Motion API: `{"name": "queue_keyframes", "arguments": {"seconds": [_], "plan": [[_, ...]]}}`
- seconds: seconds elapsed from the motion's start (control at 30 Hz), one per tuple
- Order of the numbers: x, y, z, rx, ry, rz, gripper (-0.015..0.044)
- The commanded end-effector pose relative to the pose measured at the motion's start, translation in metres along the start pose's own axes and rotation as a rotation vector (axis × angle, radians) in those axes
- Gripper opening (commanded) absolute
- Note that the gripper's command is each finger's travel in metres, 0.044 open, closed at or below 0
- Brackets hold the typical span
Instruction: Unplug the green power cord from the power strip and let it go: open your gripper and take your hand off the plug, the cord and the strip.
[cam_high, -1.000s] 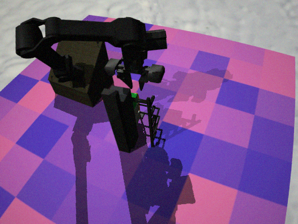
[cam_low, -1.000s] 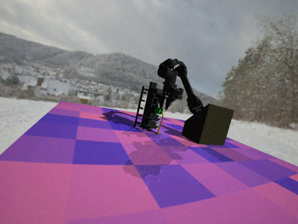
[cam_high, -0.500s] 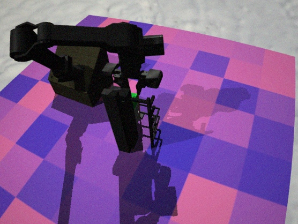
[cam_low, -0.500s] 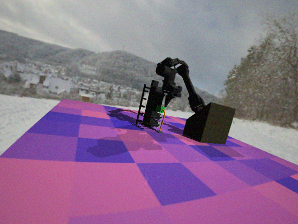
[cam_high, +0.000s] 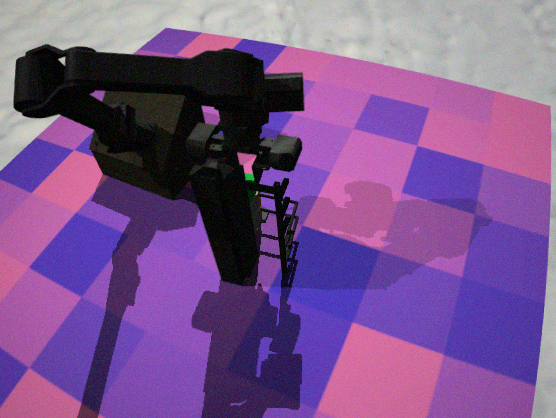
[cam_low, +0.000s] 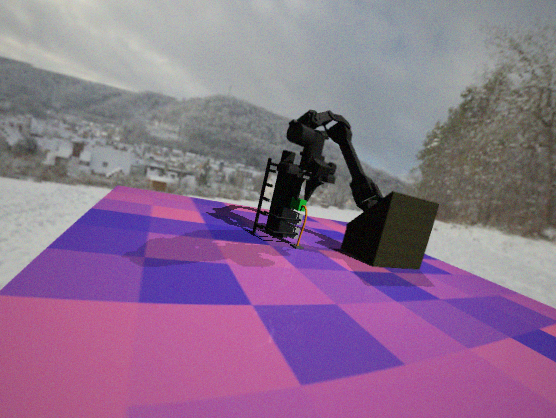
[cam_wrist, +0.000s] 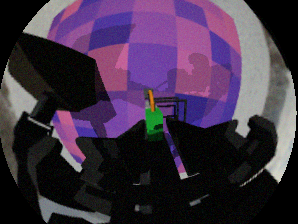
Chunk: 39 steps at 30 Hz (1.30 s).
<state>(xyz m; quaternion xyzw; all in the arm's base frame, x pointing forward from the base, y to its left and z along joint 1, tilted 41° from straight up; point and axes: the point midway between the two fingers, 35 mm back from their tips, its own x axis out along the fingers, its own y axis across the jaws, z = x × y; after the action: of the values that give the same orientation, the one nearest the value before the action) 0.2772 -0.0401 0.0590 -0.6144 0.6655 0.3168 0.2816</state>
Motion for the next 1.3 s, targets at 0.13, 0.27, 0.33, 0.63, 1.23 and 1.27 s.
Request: {"name": "queue_keyframes", "arguments": {"seconds": [0.13,0.27,0.33,0.63,1.23,1.27], "plan": [[0.004,0.001,0.000,0.000,0.001,0.003,0.0134],[0.004,0.001,0.000,0.000,0.001,0.003,0.0048],[0.004,0.001,0.000,0.000,0.001,0.003,0.0035],[0.004,0.000,0.002,0.000,0.000,0.002,0.0000],[0.003,-0.002,0.032,-0.003,-0.003,0.002,0.0000],[0.003,-0.001,0.034,-0.003,-0.003,0.002,0.0000]]}}
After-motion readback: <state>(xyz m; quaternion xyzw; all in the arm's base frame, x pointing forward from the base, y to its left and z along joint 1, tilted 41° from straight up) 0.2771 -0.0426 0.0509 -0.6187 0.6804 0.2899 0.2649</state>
